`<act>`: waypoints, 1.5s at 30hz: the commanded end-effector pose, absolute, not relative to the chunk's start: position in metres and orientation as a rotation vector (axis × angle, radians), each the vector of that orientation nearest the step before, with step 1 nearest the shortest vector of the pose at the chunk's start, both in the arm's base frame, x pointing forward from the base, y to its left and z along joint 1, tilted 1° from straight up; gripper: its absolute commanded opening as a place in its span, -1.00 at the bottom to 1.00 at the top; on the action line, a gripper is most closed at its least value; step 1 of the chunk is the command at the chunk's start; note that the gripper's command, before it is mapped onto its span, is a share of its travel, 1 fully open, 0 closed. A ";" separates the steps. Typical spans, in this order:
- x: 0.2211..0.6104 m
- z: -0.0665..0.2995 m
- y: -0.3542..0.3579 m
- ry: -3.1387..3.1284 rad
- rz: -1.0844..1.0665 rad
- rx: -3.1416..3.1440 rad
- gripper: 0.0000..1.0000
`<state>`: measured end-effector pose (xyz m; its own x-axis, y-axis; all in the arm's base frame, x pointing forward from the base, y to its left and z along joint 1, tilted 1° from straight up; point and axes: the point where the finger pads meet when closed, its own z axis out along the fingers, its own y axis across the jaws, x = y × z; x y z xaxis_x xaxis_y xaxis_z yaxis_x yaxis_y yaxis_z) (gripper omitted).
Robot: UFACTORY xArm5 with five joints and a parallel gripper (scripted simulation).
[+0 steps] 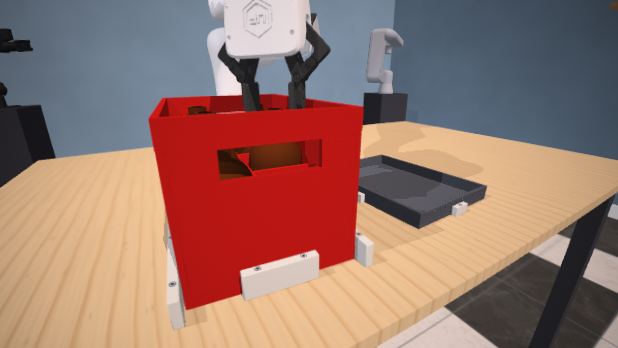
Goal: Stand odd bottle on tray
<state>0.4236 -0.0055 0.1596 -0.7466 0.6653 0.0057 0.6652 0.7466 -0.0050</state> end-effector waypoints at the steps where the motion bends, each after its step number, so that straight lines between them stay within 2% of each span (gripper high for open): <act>1: 0.424 0.157 -0.006 -2.932 0.003 -1.117 0.30; 38: 0.424 0.145 -0.006 -2.932 0.003 -1.117 0.30; 39: 0.424 0.145 -0.006 -2.932 0.003 -1.117 -1.00; 45: 0.424 0.145 -0.006 -2.932 0.003 -1.117 -1.00</act>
<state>0.4232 -0.0059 0.1433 -0.7466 0.6653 0.0064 0.6653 0.7466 -0.0056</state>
